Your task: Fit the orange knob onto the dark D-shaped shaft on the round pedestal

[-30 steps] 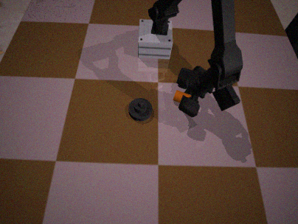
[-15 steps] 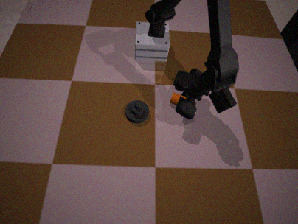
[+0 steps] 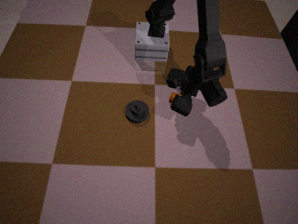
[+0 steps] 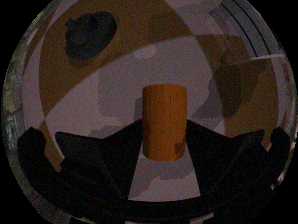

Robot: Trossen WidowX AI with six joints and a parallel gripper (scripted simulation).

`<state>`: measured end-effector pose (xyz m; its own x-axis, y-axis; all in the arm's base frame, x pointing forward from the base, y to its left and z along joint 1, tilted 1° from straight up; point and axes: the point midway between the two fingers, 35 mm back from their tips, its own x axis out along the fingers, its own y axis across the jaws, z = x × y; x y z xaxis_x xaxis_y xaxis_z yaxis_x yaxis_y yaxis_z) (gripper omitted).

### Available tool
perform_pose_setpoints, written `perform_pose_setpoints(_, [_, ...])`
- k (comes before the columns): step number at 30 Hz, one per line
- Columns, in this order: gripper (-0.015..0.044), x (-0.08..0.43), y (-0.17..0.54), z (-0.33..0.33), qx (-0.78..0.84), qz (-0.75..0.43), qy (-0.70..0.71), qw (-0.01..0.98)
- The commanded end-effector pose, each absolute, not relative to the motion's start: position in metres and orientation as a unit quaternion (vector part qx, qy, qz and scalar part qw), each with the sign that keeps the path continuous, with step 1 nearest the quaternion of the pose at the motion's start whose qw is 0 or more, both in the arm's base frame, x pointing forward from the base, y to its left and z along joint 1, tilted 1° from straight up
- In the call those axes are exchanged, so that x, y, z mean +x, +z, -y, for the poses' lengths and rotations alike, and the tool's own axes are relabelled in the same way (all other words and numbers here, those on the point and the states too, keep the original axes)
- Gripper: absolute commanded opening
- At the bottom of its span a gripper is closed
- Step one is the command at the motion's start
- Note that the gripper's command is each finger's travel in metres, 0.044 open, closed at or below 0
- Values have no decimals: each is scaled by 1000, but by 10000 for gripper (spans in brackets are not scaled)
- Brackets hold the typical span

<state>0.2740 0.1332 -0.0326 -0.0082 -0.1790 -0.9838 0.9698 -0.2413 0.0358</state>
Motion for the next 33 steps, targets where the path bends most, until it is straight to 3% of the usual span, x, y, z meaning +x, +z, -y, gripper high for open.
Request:
perform_pose_setpoints(1, [181, 273, -30, -129, 537, -404, -576, 466])
perform_pose_setpoints(33, [181, 265, -22, -95, 671, -513, -413, 342])
